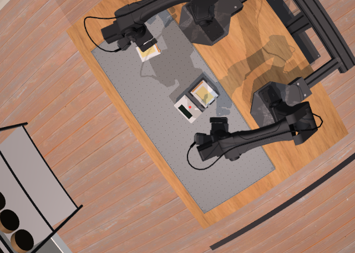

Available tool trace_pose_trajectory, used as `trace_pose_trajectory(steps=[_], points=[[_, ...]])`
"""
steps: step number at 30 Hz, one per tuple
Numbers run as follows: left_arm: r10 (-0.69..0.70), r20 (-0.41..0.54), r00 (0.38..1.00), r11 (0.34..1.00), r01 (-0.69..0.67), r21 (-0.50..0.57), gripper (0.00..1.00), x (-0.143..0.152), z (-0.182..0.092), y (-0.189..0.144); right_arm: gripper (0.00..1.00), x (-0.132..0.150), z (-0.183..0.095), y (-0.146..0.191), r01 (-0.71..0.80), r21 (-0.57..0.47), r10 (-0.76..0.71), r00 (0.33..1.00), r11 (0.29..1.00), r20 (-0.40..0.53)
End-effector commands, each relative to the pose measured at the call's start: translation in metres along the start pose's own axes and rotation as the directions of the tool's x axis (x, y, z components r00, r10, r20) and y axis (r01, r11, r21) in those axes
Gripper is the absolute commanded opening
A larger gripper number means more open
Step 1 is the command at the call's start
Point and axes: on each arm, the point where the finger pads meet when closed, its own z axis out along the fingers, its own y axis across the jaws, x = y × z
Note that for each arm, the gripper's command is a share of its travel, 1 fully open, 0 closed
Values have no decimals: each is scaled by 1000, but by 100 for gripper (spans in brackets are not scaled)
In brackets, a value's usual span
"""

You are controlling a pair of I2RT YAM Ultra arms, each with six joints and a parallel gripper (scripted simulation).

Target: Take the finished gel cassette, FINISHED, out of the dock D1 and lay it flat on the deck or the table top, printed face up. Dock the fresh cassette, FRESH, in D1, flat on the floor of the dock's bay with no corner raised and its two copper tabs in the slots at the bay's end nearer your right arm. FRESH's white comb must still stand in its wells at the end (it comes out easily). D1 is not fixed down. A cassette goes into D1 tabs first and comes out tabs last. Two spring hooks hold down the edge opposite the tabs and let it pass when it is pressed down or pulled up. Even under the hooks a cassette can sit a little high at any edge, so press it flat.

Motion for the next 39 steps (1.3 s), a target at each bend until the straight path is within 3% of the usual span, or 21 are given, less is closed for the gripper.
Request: trace_pose_trajectory(steps=[1,10,14,16,22,31,39], points=[[-99,-24,995,995,99,-21,98,4,-14,11,100,3,-5,0,-4,-1,4,1000,1000,20],[-306,-62,950,951,302,-70,98,25,-37,43,100,3,-5,0,-4,-1,4,1000,1000,20],[-427,-79,901,902,419,-102,98,37,-47,56,100,3,-5,0,-4,-1,4,1000,1000,20],[-427,-79,901,902,419,-102,98,37,-47,56,100,3,-5,0,-4,-1,4,1000,1000,20],[-581,-97,808,812,565,-148,98,56,-64,72,100,3,-5,0,-4,-1,4,1000,1000,20],[-581,-97,808,812,565,-148,98,83,-88,94,100,3,-5,0,-4,-1,4,1000,1000,20],[-578,-88,811,814,566,-131,97,92,-76,90,100,3,-5,0,-4,-1,4,1000,1000,20]])
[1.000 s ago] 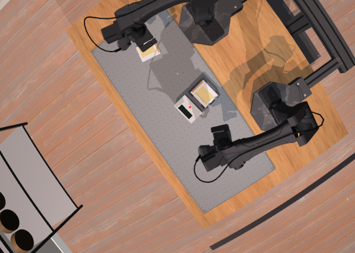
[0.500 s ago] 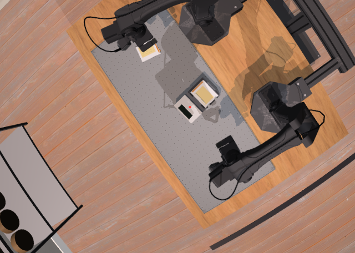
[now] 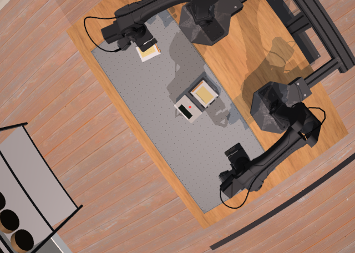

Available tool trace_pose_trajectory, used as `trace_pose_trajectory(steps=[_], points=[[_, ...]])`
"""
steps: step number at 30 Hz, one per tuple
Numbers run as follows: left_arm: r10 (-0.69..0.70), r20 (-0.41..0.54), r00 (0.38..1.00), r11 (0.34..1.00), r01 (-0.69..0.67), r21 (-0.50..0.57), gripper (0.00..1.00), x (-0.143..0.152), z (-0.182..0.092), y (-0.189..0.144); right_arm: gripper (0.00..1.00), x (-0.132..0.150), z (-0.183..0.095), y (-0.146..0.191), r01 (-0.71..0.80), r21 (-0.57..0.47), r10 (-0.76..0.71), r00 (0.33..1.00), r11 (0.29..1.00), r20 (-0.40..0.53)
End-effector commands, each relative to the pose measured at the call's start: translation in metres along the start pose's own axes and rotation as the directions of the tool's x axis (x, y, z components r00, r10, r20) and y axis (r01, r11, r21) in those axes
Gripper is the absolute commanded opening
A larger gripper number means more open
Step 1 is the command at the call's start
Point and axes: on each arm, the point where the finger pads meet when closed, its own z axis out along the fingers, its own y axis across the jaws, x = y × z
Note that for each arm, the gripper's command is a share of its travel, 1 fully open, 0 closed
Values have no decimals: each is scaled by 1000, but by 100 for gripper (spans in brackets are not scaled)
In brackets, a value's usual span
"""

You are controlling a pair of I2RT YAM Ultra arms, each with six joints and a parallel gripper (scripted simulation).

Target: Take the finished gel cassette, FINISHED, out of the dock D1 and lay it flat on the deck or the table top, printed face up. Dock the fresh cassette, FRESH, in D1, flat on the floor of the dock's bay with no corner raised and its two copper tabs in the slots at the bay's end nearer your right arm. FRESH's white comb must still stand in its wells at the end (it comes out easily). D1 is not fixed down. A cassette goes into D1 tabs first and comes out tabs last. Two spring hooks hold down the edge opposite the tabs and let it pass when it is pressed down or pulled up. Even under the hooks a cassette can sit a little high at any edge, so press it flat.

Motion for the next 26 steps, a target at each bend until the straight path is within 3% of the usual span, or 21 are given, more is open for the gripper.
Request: trace_pose_trajectory(steps=[1,26], points=[[13,31,999,1000,-13,5,100,3,-2,0,100,3,-5,0,-4,-1,4,1000,1000,20],[13,31,999,1000,-13,5,100,3,-2,0,100,3,-5,0,-4,-1,4,1000,1000,20]])
